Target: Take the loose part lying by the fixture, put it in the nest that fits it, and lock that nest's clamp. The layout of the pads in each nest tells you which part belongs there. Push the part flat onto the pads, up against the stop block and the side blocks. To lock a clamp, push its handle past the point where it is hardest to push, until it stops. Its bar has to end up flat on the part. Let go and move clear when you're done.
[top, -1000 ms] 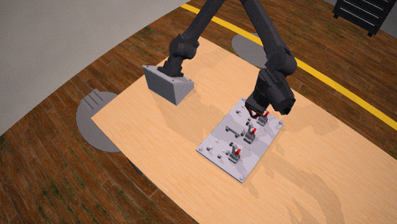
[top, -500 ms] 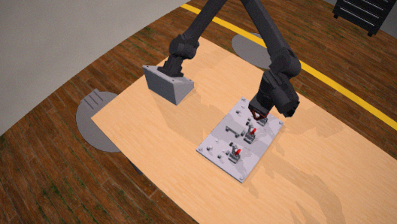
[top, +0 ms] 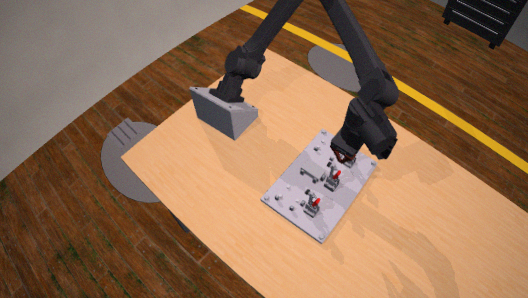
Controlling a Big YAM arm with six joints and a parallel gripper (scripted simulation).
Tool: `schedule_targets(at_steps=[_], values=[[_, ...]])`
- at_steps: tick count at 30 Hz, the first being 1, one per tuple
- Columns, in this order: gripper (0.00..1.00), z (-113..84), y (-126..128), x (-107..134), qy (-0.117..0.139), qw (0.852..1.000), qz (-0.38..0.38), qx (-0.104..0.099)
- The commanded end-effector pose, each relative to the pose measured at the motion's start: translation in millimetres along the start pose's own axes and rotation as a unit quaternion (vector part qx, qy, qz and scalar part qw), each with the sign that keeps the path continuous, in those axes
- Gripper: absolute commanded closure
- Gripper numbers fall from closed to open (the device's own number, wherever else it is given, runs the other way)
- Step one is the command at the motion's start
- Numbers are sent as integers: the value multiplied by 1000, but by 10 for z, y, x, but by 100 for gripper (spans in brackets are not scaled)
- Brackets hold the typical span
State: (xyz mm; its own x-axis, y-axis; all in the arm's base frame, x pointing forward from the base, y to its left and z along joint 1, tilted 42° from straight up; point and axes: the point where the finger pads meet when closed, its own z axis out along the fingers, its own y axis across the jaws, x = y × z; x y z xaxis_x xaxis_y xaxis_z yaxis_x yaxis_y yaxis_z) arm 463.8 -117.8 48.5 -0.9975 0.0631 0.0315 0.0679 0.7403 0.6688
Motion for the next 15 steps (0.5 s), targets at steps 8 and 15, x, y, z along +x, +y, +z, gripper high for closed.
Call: schedule_targets(at_steps=[8, 15], values=[[55, 445, -2, -9, 6, 1000, 5, -2], [55, 673, -1, -4, 6, 1000, 5, -2]])
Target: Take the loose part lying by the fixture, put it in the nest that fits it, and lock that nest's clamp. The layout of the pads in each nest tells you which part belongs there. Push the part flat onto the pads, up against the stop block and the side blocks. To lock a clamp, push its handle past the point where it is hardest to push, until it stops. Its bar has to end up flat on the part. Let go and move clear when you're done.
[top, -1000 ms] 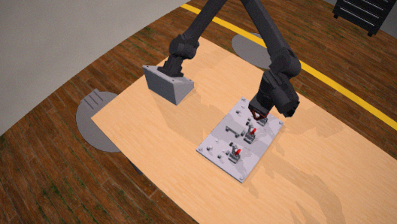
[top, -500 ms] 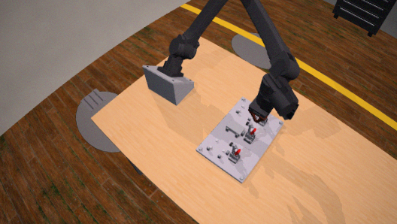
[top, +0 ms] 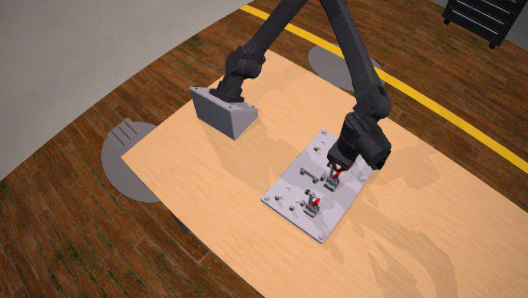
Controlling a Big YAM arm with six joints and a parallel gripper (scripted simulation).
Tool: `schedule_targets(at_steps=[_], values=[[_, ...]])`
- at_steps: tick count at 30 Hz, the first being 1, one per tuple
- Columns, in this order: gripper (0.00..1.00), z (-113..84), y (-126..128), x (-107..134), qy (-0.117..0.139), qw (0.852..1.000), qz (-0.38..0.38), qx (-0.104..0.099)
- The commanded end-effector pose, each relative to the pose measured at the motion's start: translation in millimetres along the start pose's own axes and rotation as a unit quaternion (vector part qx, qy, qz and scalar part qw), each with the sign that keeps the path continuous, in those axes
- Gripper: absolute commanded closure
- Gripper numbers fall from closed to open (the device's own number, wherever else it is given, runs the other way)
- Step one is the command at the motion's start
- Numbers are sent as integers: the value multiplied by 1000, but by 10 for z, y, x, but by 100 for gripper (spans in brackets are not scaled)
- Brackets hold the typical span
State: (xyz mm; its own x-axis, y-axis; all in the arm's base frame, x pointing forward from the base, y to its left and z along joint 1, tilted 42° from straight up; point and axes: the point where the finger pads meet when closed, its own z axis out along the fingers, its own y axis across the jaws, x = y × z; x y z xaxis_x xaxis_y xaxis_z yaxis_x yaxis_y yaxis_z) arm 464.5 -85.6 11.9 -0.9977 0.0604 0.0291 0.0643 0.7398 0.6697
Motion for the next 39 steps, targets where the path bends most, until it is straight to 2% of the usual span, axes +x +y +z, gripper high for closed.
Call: schedule_targets(at_steps=[1, 6, 9, 11, 15, 39], values=[[55, 219, 6, -5, 6, 1000, 6, -2], [55, 346, 5, -2, 6, 1000, 7, -2], [55, 252, -32, -14, -9, 1000, 10, 1], [55, 252, -32, -14, -9, 1000, 10, 1], [55, 376, 18, -10, 2, 1000, 5, 0], [55, 346, -25, -3, -1, 1000, 8, -1]])
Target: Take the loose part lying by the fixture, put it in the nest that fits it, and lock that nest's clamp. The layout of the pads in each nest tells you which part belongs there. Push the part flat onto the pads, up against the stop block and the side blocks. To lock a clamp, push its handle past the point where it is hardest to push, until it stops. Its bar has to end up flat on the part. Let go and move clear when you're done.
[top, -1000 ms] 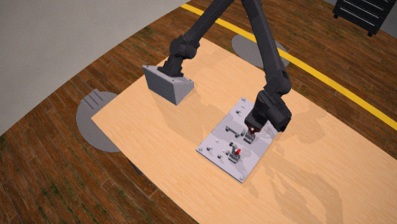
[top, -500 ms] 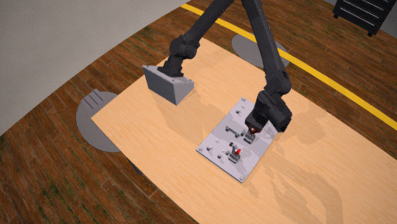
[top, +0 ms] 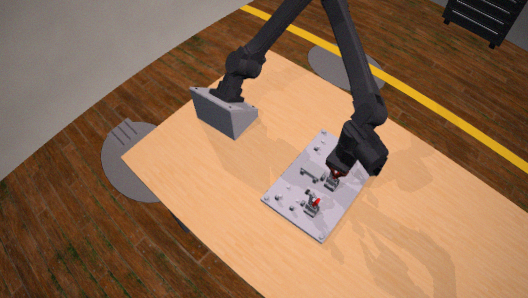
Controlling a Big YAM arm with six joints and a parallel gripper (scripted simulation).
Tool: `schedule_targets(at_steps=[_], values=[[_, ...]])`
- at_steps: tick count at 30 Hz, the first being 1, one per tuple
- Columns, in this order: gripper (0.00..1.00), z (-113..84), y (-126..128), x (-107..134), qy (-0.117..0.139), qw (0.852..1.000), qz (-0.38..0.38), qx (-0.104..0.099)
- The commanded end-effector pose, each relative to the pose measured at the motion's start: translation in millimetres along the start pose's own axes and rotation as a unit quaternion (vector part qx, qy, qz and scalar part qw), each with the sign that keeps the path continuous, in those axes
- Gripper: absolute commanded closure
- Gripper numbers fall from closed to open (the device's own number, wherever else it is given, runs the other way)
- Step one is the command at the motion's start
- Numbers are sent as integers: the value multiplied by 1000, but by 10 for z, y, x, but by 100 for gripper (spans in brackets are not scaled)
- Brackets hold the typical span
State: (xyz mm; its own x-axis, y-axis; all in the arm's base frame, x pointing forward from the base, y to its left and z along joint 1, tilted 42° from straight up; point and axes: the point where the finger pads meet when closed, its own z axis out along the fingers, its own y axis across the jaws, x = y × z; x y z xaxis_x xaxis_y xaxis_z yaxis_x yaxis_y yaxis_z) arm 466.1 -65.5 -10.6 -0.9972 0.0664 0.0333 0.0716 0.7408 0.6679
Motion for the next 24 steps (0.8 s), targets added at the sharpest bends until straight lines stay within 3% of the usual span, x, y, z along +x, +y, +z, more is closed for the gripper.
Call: schedule_targets(at_steps=[1, 24], values=[[55, 44, -25, 8, -1, 1000, 4, -2], [55, 128, -21, 15, 3, 1000, 4, -3]])
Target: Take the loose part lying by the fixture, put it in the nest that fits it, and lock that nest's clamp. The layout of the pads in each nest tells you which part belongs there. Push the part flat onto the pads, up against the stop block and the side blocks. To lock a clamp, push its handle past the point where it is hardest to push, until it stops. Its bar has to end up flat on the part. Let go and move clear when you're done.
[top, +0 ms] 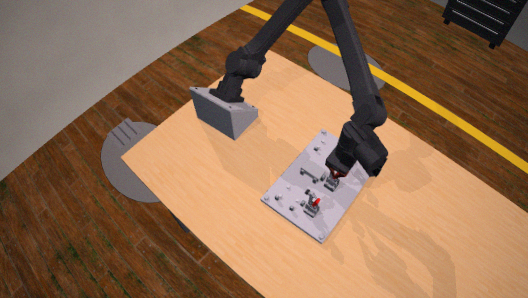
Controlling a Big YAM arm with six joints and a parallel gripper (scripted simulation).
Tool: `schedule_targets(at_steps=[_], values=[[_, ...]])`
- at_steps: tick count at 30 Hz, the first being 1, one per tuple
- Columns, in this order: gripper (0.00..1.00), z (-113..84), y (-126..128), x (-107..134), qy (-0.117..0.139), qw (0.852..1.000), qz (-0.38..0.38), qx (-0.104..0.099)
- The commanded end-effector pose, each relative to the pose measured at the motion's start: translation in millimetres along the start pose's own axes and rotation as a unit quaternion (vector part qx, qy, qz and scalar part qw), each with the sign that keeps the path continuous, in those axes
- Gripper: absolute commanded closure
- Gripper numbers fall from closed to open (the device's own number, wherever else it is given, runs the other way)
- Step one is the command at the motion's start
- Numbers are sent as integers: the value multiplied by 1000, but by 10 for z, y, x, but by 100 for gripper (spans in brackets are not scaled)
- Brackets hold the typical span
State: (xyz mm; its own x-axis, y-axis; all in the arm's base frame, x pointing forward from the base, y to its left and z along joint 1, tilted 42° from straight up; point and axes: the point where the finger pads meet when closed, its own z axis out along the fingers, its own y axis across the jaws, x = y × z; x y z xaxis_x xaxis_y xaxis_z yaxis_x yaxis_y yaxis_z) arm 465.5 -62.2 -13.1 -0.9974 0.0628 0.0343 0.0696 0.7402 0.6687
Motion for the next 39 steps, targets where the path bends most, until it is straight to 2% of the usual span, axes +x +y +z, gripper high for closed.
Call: schedule_targets(at_steps=[1, 11, 17, 19, 39], values=[[55, 129, -10, 9, 4, 1000, 4, -2], [55, 406, -2, 29, 5, 1000, 3, -3], [55, 316, -6, -24, -10, 1000, 1, 1], [55, 360, 0, 3, -6, 1000, 1, 0], [55, 361, 1, 7, -5, 1000, 0, 0]])
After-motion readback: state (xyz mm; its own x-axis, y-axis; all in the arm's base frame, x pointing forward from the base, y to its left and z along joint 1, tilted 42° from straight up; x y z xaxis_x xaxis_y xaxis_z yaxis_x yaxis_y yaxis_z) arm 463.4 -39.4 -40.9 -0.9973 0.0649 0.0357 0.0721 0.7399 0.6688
